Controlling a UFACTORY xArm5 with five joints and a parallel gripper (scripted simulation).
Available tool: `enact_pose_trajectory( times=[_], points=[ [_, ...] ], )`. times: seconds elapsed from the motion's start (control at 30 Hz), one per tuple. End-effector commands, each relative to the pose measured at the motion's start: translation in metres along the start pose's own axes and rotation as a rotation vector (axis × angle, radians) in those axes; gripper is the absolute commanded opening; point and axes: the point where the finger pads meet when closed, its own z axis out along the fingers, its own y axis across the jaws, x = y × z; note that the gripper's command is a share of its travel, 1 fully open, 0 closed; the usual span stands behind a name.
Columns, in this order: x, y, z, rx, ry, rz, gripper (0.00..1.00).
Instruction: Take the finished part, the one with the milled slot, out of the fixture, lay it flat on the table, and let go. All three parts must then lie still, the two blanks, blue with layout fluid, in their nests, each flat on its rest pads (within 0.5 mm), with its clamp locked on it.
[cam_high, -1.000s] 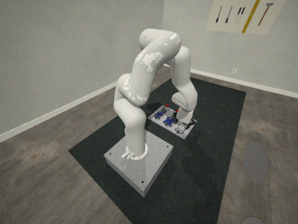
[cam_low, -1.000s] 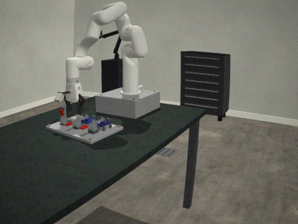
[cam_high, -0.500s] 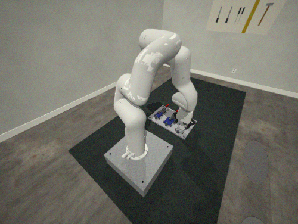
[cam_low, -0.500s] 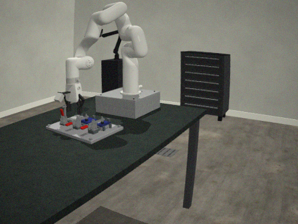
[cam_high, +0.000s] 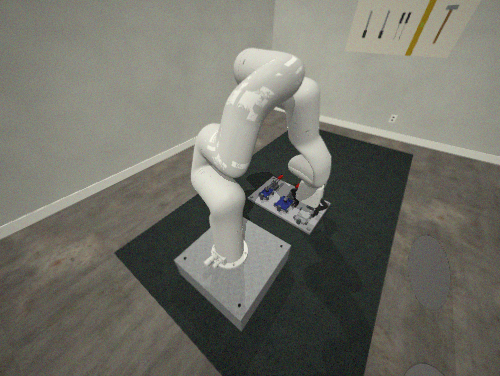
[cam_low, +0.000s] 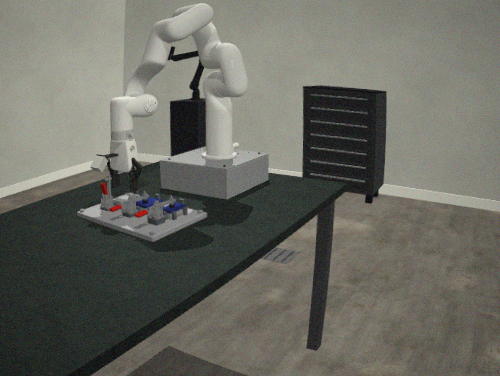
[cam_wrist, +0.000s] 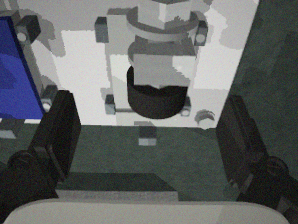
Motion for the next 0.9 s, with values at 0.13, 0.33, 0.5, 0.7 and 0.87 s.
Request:
enact_pose_trajectory(
  times=[0.13,0.33,0.5,0.7,0.87],
  points=[
    [0.001,0.0,0.001,-0.001,0.003,0.0,1.0],
    [0.001,0.0,0.005,-0.001,0.003,0.0,1.0],
    [0.001,0.0,0.011,-0.001,0.003,0.0,1.0],
    [0.001,0.0,0.015,-0.001,0.003,0.0,1.0],
    [0.001,0.0,0.02,-0.001,0.003,0.0,1.0]
  ],
)
